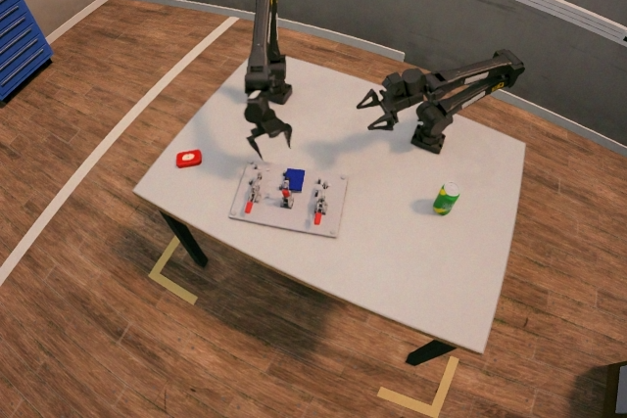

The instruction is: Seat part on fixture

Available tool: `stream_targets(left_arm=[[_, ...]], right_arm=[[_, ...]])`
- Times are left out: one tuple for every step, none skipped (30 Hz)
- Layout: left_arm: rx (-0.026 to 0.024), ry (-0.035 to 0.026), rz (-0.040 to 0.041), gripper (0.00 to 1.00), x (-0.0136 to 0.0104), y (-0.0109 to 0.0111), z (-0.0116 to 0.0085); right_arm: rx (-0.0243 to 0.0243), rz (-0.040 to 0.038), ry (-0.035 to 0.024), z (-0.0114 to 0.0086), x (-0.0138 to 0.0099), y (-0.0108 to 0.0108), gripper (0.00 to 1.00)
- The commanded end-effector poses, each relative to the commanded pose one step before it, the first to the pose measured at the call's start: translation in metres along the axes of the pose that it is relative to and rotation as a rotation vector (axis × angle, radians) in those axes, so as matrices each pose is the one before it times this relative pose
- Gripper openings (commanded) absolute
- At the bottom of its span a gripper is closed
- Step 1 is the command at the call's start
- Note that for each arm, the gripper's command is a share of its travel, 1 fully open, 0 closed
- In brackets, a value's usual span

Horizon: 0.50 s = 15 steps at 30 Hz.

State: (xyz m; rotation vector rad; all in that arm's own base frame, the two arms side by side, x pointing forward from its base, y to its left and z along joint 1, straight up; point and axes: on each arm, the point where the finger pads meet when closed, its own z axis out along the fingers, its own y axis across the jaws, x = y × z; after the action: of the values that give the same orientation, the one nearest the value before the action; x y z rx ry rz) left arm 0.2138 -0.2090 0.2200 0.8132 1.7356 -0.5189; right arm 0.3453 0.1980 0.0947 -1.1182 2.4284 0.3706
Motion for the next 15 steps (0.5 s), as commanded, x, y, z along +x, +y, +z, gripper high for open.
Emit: stream_targets(left_arm=[[-0.02596, -0.04022, -0.09804, 1.00, -0.04220, 0.00178, -0.00783], [-0.00968, -0.00390, -0.00524, 1.00, -0.00142, 0.00139, -0.00104], [-0.00770, -0.00302, -0.00136, 1.00, -0.00109, 0.00113, -0.00078], [-0.00578, -0.00209, 0.01331, 1.00, -0.00075, 0.00086, -0.00053], [-0.00385, -0.00117, 0.00589, 1.00, -0.00041, 0.00060, -0.00027], [-0.00223, -0.00056, 0.00587, 1.00, -0.00019, 0.00036, -0.00011], [-0.00182, -0.00228, 0.00482, 1.00, -0.00160, 0.00029, -0.00041], [-0.00059, -0.00014, 0.00154, 1.00, -0.00005, 0.00009, -0.00003], [-0.00031, -0.00810, 0.00038, 1.00, -0.00199, 0.00007, -0.00001], [-0.00254, -0.00225, -0.00051, 1.00, -0.00055, 0.00079, 0.00000], [-0.00037, 0.00000, -0.00005, 1.00, 0.00000, 0.00011, 0.00000], [0.00058, 0.00000, 0.00002, 1.00, 0.00000, -0.00010, 0.00000], [0.00007, 0.00000, 0.00000, 1.00, 0.00000, -0.00001, 0.00000], [0.00000, 0.00000, 0.00000, 1.00, 0.00000, 0.00000, 0.00000], [0.00000, 0.00000, 0.00000, 1.00, 0.00000, 0.00000, 0.00000]], right_arm=[[0.08115, 0.18922, -0.04465, 0.01846, -0.00997, 0.00373, 1.00], [0.01008, 0.00709, -0.00930, 0.00462, -0.00234, 0.00584, 1.00], [0.00974, 0.00559, -0.00838, 0.00423, -0.00206, 0.00537, 1.00], [0.00995, 0.00289, -0.02044, 0.00200, -0.00958, 0.00474, 1.00], [0.00896, 0.00215, -0.01849, 0.00192, -0.00870, 0.00449, 1.00], [0.00794, 0.00233, -0.00602, 0.00319, -0.00136, 0.00418, 1.00], [0.01119, 0.00154, -0.01339, 0.00382, -0.00310, 0.00571, 1.00], [0.00794, -0.00041, -0.00525, 0.00282, -0.00111, 0.00373, 1.00], [0.00538, -0.00239, -0.01844, 0.00018, -0.00993, 0.00277, 1.00], [0.00449, -0.00338, -0.00681, 0.00091, -0.00325, 0.00186, 1.00], [0.00365, -0.00464, -0.00475, 0.00063, -0.00231, 0.00125, 1.00], [0.00460, -0.02048, -0.00268, 0.00075, -0.00121, 0.00100, 1.00], [0.00168, -0.00849, 0.00075, 0.00000, 0.00018, -0.00030, 1.00], [0.00746, 0.00428, 0.01385, -0.00014, 0.00340, -0.00549, 1.00], [-0.00002, 0.00006, -0.01574, -0.00515, -0.00462, -0.00002, 1.00]])
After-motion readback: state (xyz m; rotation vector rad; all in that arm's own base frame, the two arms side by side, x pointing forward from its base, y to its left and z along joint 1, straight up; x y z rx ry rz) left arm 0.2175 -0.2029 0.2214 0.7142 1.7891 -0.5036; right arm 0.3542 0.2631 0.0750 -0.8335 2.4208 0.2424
